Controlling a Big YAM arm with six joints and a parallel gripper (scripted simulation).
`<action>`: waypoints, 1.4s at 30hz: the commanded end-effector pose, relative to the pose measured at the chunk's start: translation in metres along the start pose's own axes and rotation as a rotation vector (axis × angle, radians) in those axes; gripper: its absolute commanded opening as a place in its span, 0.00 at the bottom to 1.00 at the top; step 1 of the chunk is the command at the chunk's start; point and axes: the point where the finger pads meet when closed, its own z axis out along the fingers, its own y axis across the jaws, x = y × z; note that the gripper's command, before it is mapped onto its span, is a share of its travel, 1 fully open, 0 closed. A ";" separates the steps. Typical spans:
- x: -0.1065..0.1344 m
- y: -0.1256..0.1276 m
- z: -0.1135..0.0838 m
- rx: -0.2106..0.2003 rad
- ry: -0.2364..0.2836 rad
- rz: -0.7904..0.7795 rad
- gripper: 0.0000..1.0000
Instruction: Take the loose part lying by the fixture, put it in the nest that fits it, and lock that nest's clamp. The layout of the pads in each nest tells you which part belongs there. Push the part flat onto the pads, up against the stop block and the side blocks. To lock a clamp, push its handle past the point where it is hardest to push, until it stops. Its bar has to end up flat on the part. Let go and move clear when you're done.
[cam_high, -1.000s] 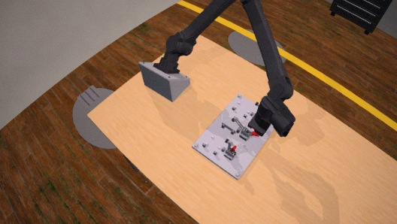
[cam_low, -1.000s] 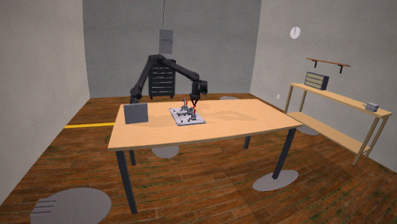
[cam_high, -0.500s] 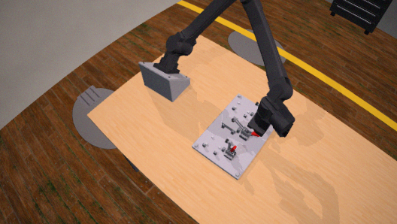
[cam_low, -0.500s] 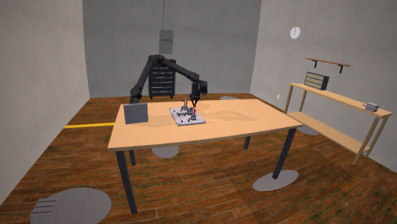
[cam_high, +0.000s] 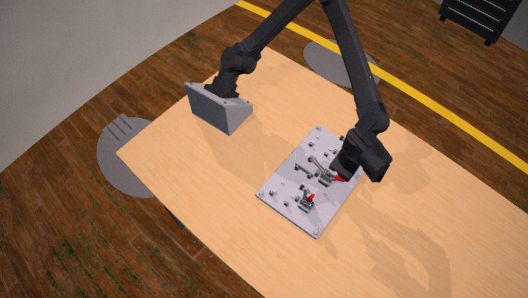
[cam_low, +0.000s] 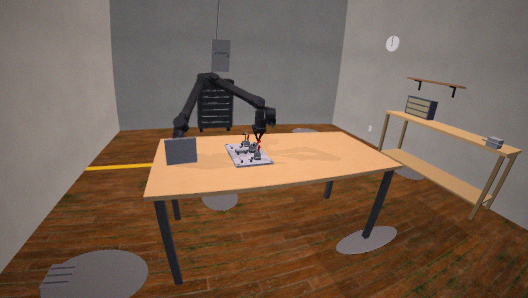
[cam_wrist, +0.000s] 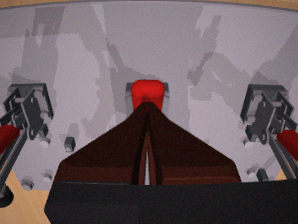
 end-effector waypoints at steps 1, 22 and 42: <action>0.000 0.000 0.009 -0.004 0.006 0.003 0.00; 0.000 -0.001 0.011 -0.004 0.005 0.004 0.00; 0.001 0.001 0.014 -0.005 0.010 0.005 0.00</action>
